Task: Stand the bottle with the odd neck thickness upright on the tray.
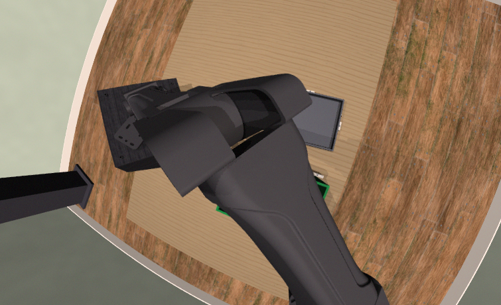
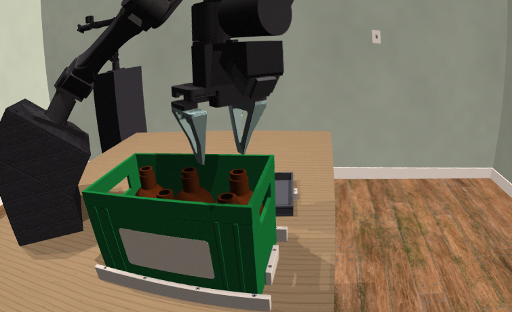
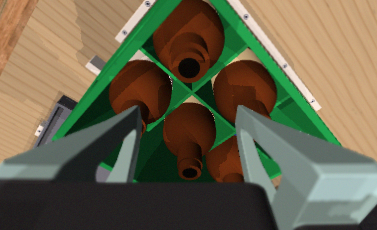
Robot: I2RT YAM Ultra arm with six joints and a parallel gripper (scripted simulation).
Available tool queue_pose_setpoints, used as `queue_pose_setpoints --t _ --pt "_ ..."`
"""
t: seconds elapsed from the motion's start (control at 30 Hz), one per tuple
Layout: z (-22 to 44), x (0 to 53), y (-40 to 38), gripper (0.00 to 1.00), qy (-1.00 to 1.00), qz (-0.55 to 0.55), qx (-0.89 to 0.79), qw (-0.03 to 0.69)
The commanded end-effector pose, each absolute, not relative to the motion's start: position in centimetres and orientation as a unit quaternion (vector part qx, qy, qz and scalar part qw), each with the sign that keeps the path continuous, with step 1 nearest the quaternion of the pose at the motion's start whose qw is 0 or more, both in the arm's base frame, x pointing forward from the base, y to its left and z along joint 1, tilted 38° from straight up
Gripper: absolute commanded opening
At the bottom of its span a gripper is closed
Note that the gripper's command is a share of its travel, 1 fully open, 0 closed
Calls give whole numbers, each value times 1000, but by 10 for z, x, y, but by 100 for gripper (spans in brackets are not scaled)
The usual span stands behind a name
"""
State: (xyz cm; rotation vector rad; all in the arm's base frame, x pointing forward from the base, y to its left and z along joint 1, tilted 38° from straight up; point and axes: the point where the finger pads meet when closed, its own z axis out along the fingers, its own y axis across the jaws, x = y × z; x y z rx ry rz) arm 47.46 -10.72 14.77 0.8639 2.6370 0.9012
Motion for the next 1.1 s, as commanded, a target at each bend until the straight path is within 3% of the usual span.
queue_pose_setpoints --t 0.0,1.07 --pt "173 472 -122 61 895 303 296 143" --pt "151 480 -112 61 895 301 299 135"
